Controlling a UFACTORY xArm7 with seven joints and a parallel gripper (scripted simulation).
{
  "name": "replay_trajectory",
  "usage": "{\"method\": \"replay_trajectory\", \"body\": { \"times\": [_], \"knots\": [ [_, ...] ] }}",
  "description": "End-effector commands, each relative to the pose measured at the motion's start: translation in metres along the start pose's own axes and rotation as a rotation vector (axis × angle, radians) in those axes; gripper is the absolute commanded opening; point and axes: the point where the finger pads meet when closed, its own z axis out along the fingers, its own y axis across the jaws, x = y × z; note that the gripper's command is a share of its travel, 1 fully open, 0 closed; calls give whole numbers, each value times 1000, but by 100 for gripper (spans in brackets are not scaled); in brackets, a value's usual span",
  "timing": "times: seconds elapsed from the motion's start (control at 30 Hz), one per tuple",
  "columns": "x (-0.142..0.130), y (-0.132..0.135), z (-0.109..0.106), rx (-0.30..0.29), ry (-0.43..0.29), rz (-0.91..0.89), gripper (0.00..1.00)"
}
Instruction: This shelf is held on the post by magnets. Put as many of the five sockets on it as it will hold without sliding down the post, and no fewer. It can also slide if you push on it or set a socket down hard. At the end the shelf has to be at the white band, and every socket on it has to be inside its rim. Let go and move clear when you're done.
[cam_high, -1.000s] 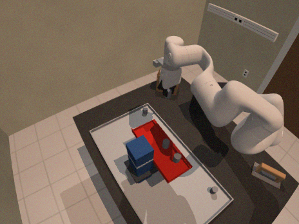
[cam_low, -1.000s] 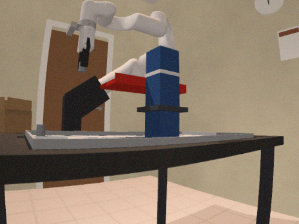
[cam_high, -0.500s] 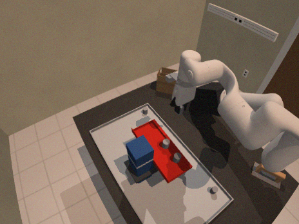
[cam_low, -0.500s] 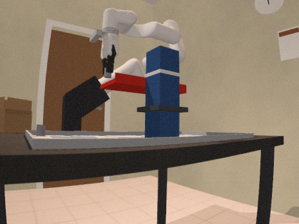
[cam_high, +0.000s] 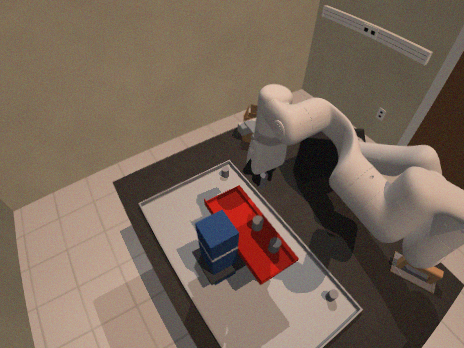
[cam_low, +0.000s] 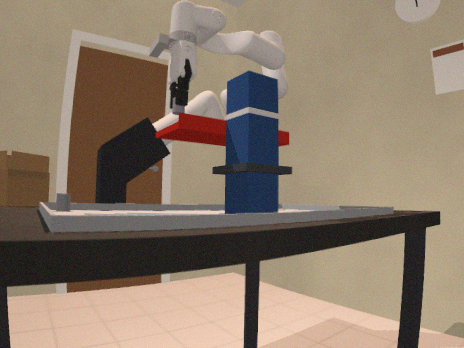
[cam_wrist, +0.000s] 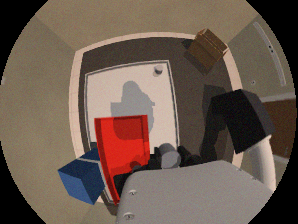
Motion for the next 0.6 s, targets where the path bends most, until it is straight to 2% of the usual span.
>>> {"method": "replay_trajectory", "body": {
  "times": [0.0,0.07,0.57],
  "knots": [
    [0,-45,0,-5,-4,63,0],
    [-4,-65,2,-7,-9,87,0],
    [-4,-66,5,-7,-9,88,0]
  ]
}}
